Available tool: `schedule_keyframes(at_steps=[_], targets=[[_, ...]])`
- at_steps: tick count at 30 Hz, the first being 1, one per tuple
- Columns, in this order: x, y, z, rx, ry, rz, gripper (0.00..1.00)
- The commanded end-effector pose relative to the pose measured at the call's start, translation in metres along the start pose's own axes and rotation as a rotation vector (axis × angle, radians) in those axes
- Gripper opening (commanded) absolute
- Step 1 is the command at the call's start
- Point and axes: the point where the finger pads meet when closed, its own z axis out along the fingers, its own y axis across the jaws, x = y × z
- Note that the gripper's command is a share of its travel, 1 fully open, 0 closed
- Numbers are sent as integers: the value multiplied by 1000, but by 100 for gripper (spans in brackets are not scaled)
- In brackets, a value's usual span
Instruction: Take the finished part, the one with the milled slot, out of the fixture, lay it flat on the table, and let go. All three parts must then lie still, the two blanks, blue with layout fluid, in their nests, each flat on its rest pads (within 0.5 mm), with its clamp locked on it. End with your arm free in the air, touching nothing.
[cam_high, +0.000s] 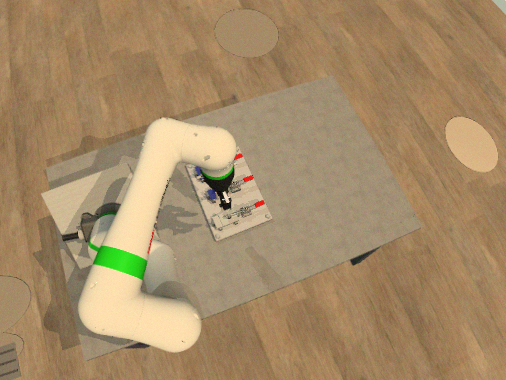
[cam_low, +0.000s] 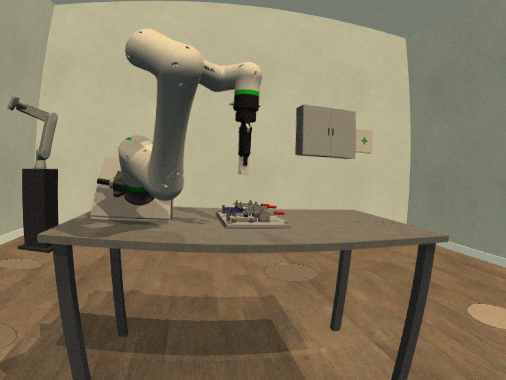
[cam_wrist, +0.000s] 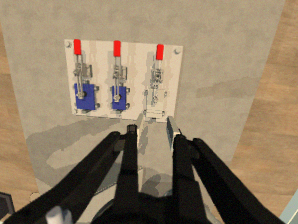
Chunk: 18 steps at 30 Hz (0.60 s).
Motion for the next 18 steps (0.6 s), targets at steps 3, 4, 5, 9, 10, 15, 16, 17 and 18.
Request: schedule_keyframes(at_steps=[3, 4, 5, 9, 10, 15, 16, 17, 18], targets=[[0, 0, 0, 0, 0, 0, 28], [0, 0, 0, 0, 0, 0, 28], [0, 0, 0, 0, 0, 0, 28], [0, 0, 0, 0, 0, 0, 28], [0, 0, 0, 0, 0, 0, 28], [0, 0, 8, 0, 0, 0, 28], [0, 0, 12, 0, 0, 0, 28], [0, 0, 16, 0, 0, 0, 28], [0, 0, 20, 0, 0, 0, 28]])
